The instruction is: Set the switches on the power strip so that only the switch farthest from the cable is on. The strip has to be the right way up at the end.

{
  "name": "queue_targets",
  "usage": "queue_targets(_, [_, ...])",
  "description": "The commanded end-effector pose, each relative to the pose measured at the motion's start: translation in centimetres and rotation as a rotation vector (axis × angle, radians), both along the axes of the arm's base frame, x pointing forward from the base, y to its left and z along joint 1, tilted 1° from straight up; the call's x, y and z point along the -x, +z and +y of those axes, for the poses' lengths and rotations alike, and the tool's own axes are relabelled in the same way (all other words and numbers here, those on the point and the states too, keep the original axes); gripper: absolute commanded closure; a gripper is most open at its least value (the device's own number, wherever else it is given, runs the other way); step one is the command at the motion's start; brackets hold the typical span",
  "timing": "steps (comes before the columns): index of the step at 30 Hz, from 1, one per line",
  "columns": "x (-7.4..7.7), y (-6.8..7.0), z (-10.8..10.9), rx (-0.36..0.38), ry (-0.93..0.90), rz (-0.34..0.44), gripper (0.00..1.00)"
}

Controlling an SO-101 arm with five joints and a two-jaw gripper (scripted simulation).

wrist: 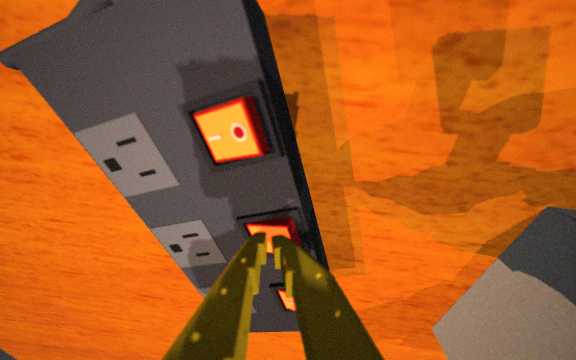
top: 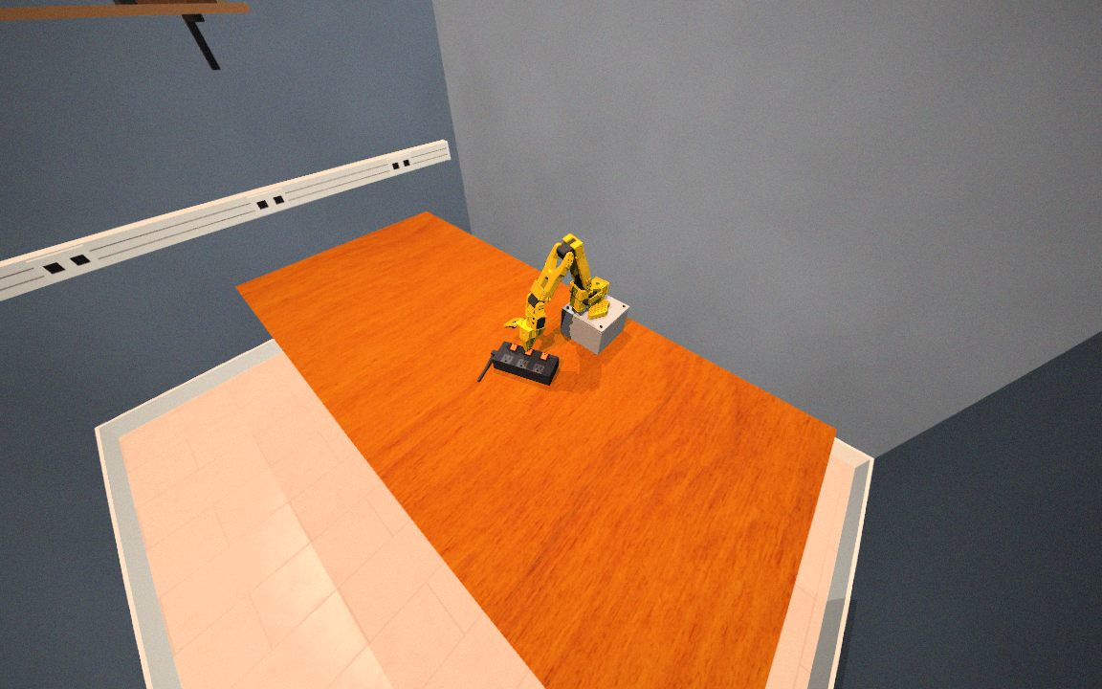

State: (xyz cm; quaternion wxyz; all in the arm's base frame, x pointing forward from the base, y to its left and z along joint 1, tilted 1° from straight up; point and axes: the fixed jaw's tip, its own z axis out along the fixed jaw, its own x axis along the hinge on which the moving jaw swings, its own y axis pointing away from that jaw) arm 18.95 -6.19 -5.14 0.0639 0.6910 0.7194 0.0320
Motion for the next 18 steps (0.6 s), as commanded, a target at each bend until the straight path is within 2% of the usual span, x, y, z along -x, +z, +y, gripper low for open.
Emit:
queue_targets(1, [3.24,-2.07,0.87,-0.045,-0.015,0.141,1.0])
queue_targets(18, [4.05,-2.47,1.01,-0.046,-0.024,0.141,1.0])
